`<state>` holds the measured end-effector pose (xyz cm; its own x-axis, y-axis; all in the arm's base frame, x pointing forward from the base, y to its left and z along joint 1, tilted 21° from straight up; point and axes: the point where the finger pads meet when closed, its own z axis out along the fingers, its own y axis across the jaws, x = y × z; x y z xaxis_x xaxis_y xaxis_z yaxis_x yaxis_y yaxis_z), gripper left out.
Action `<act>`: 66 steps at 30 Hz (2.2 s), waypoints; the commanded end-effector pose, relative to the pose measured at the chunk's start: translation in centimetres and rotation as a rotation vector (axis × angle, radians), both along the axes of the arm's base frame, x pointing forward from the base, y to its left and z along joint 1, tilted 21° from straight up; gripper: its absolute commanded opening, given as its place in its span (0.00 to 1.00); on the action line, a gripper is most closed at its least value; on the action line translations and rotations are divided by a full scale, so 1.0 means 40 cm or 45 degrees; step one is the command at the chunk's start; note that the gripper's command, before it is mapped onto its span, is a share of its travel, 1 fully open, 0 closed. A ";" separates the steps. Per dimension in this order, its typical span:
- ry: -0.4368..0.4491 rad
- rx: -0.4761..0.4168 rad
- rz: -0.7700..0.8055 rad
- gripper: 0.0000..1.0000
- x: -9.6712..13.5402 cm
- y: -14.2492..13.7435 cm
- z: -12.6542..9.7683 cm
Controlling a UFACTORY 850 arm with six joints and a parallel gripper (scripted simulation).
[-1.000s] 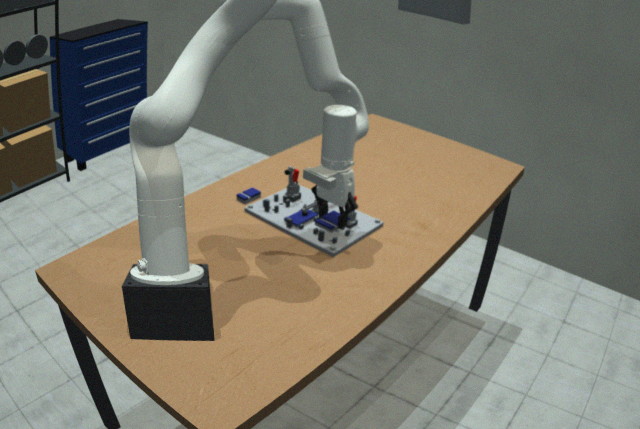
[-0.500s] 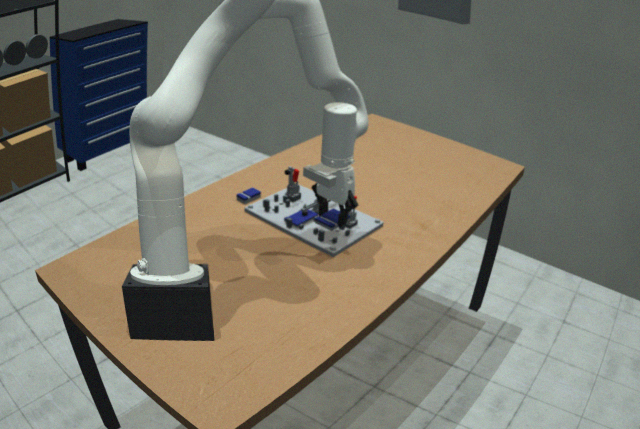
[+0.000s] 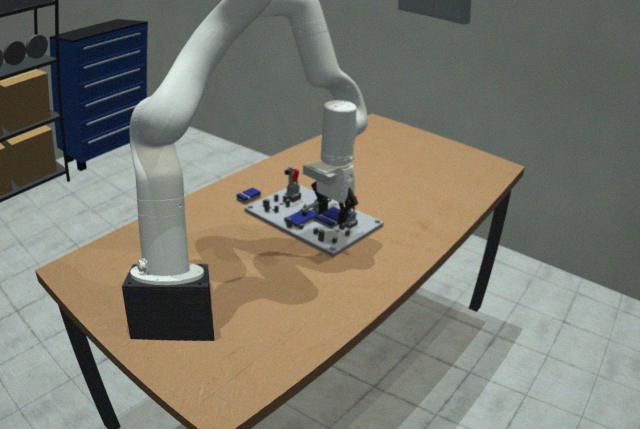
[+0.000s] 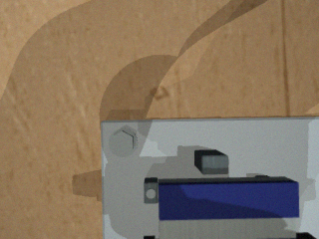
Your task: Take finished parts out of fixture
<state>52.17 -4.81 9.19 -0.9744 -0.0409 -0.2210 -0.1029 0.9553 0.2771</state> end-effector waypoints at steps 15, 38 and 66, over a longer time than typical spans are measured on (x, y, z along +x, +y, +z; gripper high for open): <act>-0.001 0.000 0.000 0.00 -0.028 -0.021 0.062; -0.002 -0.001 0.000 0.00 -0.028 -0.022 0.063; -0.002 -0.001 0.000 0.00 -0.026 -0.046 0.056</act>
